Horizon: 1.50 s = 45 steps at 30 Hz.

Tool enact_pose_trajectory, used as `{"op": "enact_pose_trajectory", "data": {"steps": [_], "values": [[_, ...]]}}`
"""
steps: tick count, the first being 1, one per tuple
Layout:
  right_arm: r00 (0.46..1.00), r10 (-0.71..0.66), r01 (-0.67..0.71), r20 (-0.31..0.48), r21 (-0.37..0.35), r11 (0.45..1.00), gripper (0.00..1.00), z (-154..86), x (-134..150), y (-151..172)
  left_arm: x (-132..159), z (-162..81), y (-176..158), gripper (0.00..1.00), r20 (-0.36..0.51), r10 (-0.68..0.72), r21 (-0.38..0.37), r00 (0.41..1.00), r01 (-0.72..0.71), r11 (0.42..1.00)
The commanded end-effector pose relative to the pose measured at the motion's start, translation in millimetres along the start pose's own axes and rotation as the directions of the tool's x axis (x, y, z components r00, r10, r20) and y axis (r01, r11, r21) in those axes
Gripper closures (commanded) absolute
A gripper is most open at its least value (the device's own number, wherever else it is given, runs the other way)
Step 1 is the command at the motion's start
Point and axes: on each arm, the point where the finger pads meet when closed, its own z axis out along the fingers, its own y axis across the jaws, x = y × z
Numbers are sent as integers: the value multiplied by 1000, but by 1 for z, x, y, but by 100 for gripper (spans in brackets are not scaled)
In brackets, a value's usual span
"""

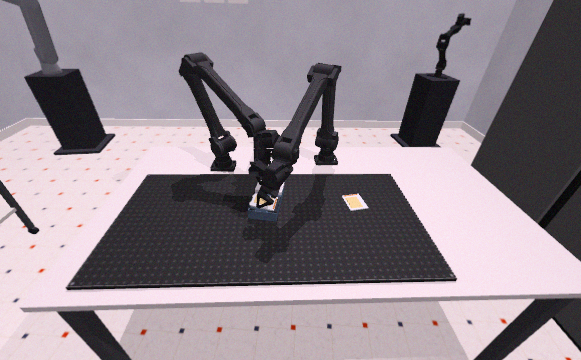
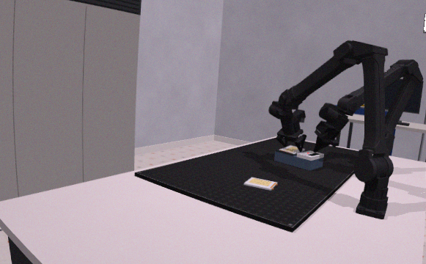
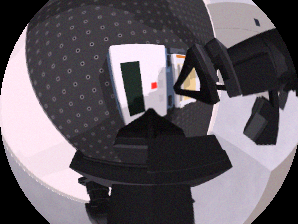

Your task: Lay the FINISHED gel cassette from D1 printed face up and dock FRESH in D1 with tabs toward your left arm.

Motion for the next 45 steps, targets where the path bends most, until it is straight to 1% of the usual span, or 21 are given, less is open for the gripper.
{"op": "enact_pose_trajectory", "data": {"steps": [1, 45], "values": [[989, -77, 62, -127, -115, 991, 100, 39, 49, 51, 10, -6, 2, 100, -33, -34, 2, 999, 35, 999], [989, -77, 62, -127, -115, 991, 100, 39, 49, 51, 11, -1, 4, 100, -105, -61, 15, 993, 63, 998]]}}
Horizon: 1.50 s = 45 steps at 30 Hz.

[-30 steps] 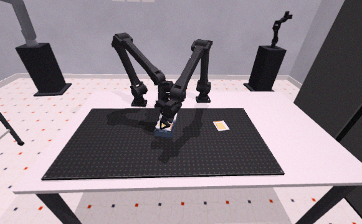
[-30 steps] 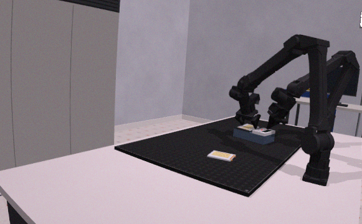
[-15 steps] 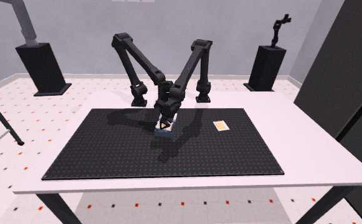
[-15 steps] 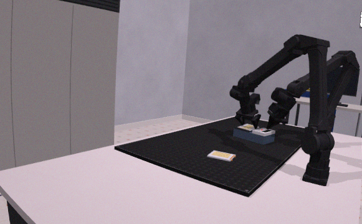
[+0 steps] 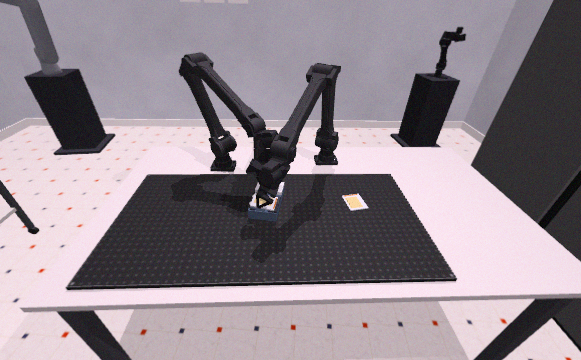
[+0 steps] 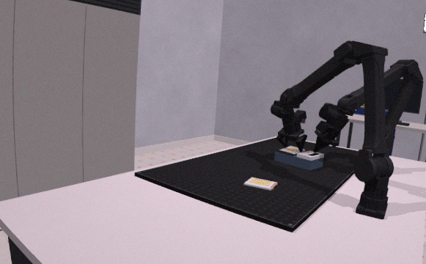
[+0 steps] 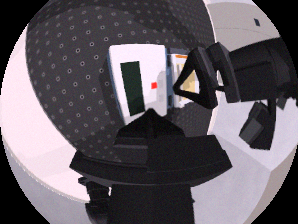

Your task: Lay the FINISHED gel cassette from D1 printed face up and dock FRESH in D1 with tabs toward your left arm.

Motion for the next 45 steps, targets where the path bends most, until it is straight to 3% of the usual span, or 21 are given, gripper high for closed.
{"op": "enact_pose_trajectory", "data": {"steps": [1, 45], "values": [[989, -77, 62, -127, -115, 991, 100, 39, 49, 51, 10, -2, 5, 100, -37, -46, 15, 998, 47, 999], [989, -77, 62, -127, -115, 991, 100, 39, 49, 51, 12, 2, 8, 100, -106, -50, 14, 993, 51, 999]]}}
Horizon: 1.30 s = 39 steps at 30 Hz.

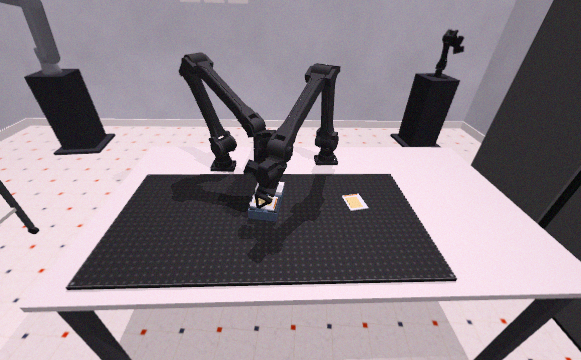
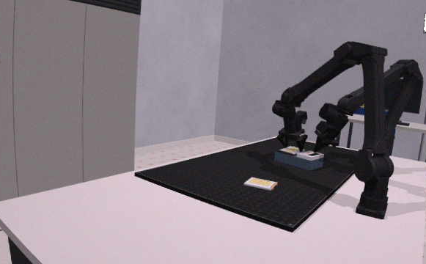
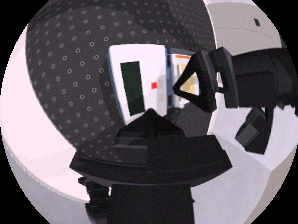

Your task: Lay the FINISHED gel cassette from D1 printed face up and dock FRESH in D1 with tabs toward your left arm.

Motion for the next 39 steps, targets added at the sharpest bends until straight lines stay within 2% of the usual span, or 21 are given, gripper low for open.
{"op": "enact_pose_trajectory", "data": {"steps": [1, 20, 22, 39], "values": [[989, -77, 62, -127, -115, 991, 100, 39, 49, 51, 12, 2, 7, 100, -39, -46, 13, 998, 46, 999], [989, -77, 62, -127, -115, 991, 100, 39, 49, 51, 12, 4, 8, 100, -65, -45, 8, 997, 45, 999], [989, -77, 62, -127, -115, 991, 100, 39, 49, 51, 10, 4, 7, 100, -31, 1, -5, 1000, -1, 1000], [989, -77, 62, -127, -115, 991, 100, 39, 49, 51, 1, 2, 3, 100, -31, 2, -11, 1000, -3, 1000]]}}
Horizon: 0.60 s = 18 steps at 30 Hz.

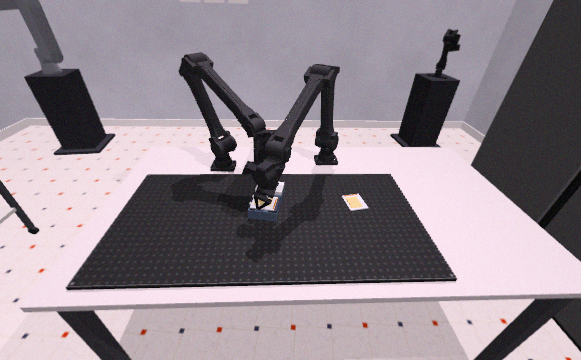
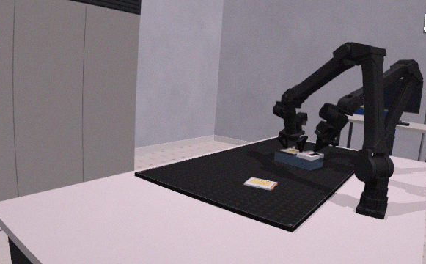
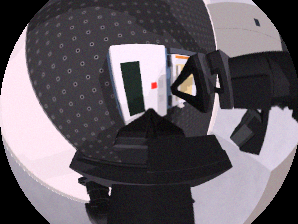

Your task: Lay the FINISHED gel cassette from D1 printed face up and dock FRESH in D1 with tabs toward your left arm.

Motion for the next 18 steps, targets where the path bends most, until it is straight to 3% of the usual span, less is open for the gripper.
{"op": "enact_pose_trajectory", "data": {"steps": [1, 18], "values": [[989, -77, 62, -127, -115, 991, 100, 39, 49, 51, 0, -4, 3, 100, -4, 1, -15, 1000, -1, 1000], [989, -77, 62, -127, -115, 991, 100, 39, 49, 51, -2, -4, 2, 100, 4, 3, -9, 1000, -3, 1000]]}}
